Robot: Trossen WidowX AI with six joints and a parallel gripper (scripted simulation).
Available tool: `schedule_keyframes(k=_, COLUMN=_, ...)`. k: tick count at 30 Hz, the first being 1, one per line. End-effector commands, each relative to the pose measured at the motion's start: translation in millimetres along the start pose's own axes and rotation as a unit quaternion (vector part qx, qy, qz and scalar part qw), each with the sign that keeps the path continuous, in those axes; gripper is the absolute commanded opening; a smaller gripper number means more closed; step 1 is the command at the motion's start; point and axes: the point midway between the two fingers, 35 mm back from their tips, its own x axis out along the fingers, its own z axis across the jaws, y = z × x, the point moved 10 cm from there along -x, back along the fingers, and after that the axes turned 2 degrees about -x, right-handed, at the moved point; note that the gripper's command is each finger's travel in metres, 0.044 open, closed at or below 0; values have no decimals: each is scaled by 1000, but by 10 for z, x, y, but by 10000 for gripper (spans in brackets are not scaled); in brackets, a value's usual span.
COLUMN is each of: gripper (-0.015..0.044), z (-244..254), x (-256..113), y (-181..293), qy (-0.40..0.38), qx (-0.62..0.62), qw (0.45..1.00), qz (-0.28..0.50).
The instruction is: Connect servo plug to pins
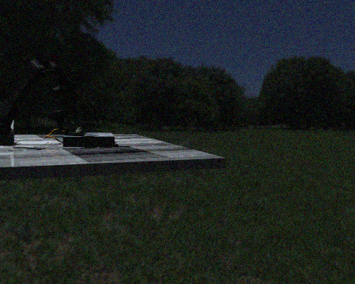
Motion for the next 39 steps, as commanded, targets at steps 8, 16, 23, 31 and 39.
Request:
schedule_keyframes(k=8, gripper=0, z=-16, x=-15, y=-78, qy=1, qx=-1, qw=1000, qz=-2)
schedule_keyframes(k=16, gripper=26, z=-12, x=-15, y=-99, qy=1, qx=-1, qw=1000, qz=-2)
schedule_keyframes(k=23, gripper=210, z=9, x=26, y=-61, qy=1, qx=-1, qw=1000, qz=-2)
schedule_keyframes(k=31, gripper=420, z=14, x=-554, y=-60, qy=0, qx=-2, qw=1000, qz=-1)
schedule_keyframes(k=39, gripper=440, z=13, x=-576, y=-58, qy=0, qx=-2, qw=1000, qz=-1)
